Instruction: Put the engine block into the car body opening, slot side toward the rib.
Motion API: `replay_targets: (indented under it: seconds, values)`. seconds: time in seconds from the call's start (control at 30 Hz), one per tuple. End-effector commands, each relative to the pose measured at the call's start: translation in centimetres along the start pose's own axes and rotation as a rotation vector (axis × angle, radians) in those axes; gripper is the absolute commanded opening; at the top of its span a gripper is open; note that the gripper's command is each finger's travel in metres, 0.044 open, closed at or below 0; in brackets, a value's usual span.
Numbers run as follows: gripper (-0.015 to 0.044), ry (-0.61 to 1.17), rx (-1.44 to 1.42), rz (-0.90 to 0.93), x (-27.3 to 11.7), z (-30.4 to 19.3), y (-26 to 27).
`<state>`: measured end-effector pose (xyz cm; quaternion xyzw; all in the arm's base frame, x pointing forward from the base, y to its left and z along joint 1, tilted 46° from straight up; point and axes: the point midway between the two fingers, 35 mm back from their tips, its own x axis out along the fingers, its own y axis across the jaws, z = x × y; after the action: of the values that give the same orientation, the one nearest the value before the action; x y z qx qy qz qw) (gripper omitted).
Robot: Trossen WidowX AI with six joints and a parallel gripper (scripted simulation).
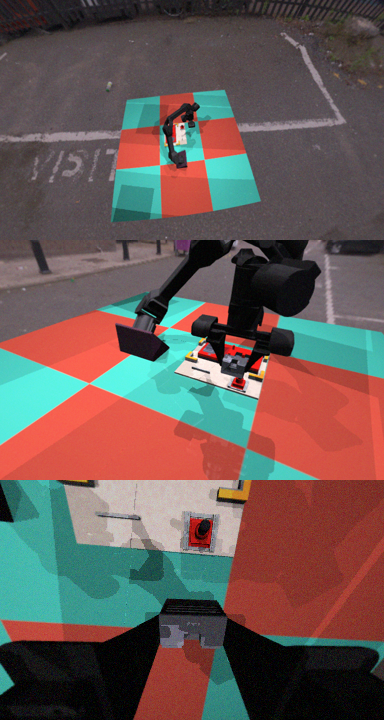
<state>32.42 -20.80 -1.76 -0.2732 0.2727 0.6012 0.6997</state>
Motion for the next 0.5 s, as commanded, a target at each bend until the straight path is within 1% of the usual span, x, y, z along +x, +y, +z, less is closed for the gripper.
replay_targets:
  seconds: [0.0,0.1,0.23,0.47]
  values:
    - [0.0,0.004,-0.005,-0.001,-1.43,0.06,0.18]
    - [0.0,0.003,-0.005,-0.001,-2.18,0.18,0.29]
    - [0.0,0.003,0.024,-0.001,-1.96,0.18,0.27]
    - [0.0,0.003,0.241,-0.001,-1.54,0.18,0.23]
